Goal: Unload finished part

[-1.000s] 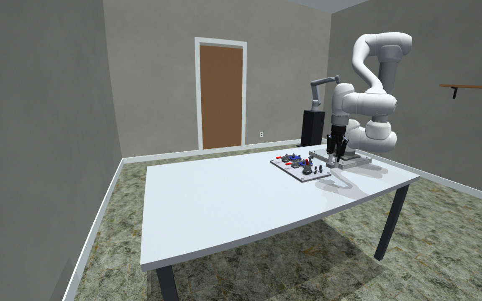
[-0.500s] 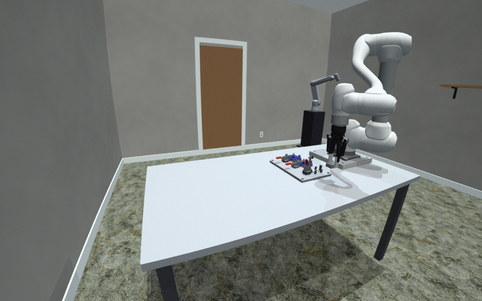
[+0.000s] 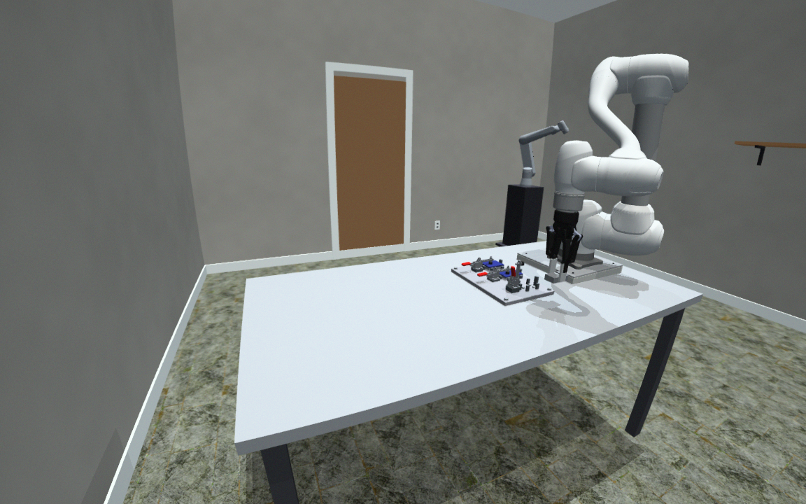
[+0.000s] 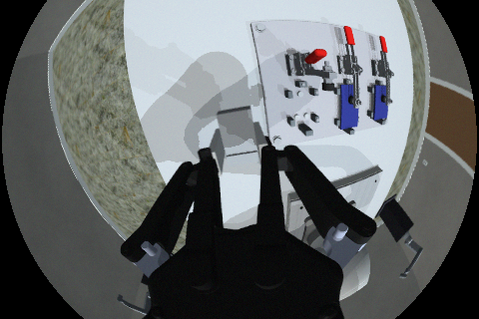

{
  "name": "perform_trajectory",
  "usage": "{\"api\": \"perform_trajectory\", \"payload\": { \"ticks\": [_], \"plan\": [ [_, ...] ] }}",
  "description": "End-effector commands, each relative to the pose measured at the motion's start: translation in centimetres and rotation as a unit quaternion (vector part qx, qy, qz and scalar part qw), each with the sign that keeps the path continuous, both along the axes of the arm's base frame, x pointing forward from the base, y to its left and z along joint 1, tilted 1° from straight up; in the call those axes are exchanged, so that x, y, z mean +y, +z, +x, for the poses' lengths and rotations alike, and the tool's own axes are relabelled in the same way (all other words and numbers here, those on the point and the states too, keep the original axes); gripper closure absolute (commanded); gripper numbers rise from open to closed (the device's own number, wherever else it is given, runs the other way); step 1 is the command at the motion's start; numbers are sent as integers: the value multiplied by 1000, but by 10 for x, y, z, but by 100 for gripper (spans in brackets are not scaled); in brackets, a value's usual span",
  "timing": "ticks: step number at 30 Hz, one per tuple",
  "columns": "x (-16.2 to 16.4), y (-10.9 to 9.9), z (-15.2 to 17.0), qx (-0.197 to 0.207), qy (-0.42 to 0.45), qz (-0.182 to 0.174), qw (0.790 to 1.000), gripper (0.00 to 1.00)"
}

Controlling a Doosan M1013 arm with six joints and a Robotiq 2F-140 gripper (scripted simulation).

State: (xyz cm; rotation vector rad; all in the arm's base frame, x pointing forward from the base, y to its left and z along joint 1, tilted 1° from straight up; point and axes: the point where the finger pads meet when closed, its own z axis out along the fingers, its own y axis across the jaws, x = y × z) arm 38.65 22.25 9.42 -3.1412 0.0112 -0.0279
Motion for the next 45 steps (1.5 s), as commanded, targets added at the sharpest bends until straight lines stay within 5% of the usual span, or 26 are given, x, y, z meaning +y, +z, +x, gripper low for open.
{"api": "perform_trajectory", "payload": {
  "ticks": [1, 26, 45],
  "plan": [
    [0, -4, 0, 0, 0, 0, 1000, 100],
    [0, -57, 1, 0, 0, 0, 1000, 100],
    [0, -78, 1, 0, 0, 0, 1000, 100]
  ]
}}
